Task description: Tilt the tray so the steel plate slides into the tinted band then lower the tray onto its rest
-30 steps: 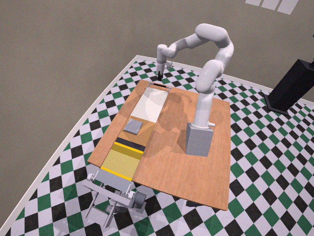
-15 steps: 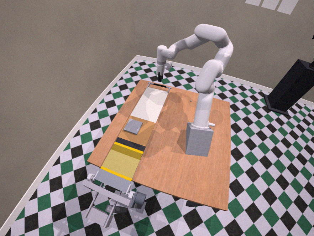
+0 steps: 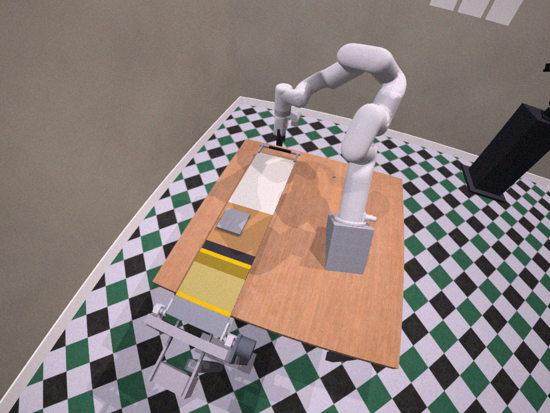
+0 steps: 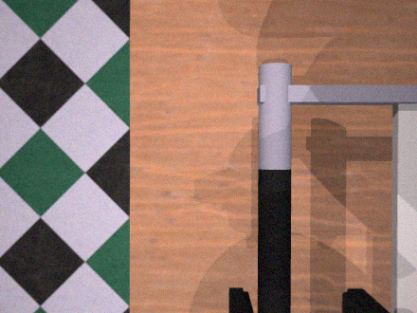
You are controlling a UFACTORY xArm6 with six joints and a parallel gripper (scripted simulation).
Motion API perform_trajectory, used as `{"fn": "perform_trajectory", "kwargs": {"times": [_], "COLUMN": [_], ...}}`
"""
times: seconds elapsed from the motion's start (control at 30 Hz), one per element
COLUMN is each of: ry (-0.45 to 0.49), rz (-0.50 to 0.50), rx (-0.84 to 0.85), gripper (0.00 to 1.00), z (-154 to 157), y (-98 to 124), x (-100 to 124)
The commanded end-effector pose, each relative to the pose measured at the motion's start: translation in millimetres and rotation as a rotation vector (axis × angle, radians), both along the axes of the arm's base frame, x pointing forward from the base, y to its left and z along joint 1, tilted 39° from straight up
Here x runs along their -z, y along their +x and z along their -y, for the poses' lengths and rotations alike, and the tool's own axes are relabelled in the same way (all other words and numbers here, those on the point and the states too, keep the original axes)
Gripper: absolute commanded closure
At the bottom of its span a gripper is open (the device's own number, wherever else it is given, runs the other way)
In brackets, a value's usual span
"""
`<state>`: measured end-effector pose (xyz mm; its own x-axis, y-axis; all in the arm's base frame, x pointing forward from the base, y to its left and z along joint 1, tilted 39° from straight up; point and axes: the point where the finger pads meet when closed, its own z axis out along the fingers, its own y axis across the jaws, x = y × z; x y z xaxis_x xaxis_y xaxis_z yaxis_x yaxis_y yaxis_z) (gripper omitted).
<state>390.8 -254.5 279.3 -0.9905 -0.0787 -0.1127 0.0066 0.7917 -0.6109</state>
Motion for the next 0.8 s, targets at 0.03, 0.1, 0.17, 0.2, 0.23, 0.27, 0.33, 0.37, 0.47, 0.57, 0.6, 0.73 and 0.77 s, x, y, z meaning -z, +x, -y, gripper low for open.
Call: {"fn": "perform_trajectory", "kwargs": {"times": [0.03, 0.1, 0.17, 0.2, 0.23, 0.27, 0.33, 0.37, 0.47, 0.57, 0.6, 0.73, 0.77], "ry": [-0.001, -0.001, -0.001, -0.001, -0.001, -0.001, -0.001, -0.001, -0.001, -0.001, -0.001, -0.001, -0.001], "rz": [0.003, 0.003, 0.003, 0.003, 0.003, 0.003, 0.003, 0.003, 0.003, 0.003, 0.003, 0.003, 0.003], "rx": [-0.001, -0.001, -0.001, -0.001, -0.001, -0.001, -0.001, -0.001, -0.001, -0.001, -0.001, -0.001, -0.001], "gripper": [0.59, 0.59, 0.59, 0.59, 0.59, 0.59, 0.59, 0.59, 0.59, 0.59, 0.59, 0.59, 0.59], "z": [5.9, 7.6, 8.3, 8.3, 9.0, 9.7, 10.9, 11.4, 12.7, 13.6, 13.8, 14.1, 14.1], "y": [2.2, 2.6, 2.8, 2.8, 3.0, 3.1, 3.4, 3.5, 3.9, 4.1, 4.1, 4.2, 4.2], "x": [6.3, 8.4, 9.3, 9.3, 10.3, 11.1, 12.7, 13.3, 15.0, 16.1, 16.3, 16.8, 16.8]}}
